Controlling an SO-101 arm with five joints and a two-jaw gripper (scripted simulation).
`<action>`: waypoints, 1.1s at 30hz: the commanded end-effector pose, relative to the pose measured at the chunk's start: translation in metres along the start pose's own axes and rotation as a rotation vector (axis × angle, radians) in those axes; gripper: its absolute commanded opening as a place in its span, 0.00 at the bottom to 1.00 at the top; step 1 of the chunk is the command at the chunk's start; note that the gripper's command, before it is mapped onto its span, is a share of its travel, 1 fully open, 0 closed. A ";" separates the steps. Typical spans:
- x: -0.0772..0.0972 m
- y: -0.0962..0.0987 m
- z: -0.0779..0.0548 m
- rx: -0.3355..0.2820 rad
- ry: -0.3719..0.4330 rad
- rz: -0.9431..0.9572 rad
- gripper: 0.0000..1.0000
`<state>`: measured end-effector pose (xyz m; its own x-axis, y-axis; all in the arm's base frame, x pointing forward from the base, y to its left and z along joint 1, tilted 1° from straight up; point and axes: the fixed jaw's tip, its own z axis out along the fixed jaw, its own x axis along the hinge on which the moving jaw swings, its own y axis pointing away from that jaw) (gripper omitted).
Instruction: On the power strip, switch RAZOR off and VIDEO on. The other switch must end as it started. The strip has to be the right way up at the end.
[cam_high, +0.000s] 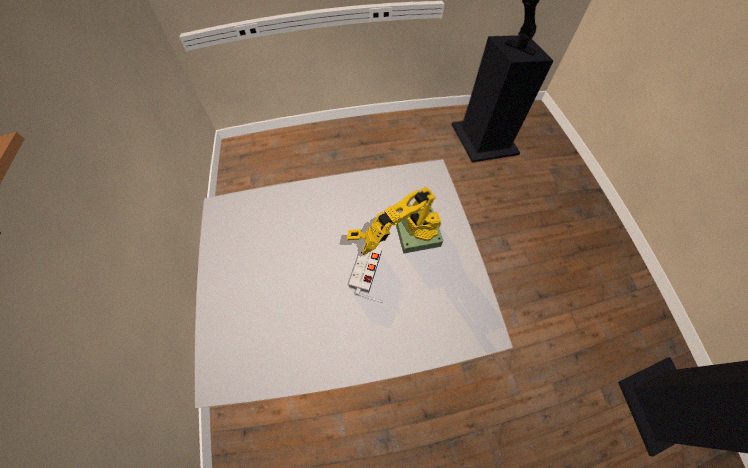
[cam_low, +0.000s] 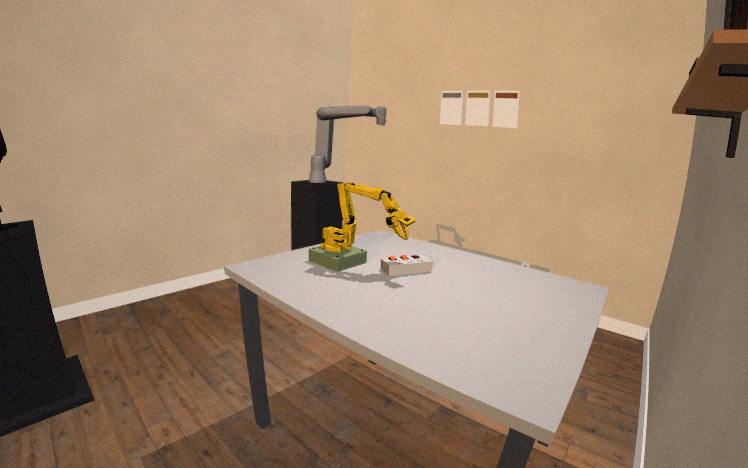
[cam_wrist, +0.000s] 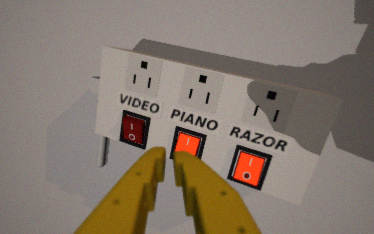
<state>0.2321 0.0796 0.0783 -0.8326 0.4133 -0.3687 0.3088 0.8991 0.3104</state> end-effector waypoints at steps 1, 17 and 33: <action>0.006 -0.003 0.006 0.017 0.026 0.004 0.00; 0.006 -0.003 0.006 0.018 0.028 0.004 0.00; 0.058 0.041 0.021 0.148 0.267 0.016 0.00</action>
<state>0.2107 0.1311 0.0564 -0.9036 0.3880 -0.1813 0.3428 0.9090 0.2369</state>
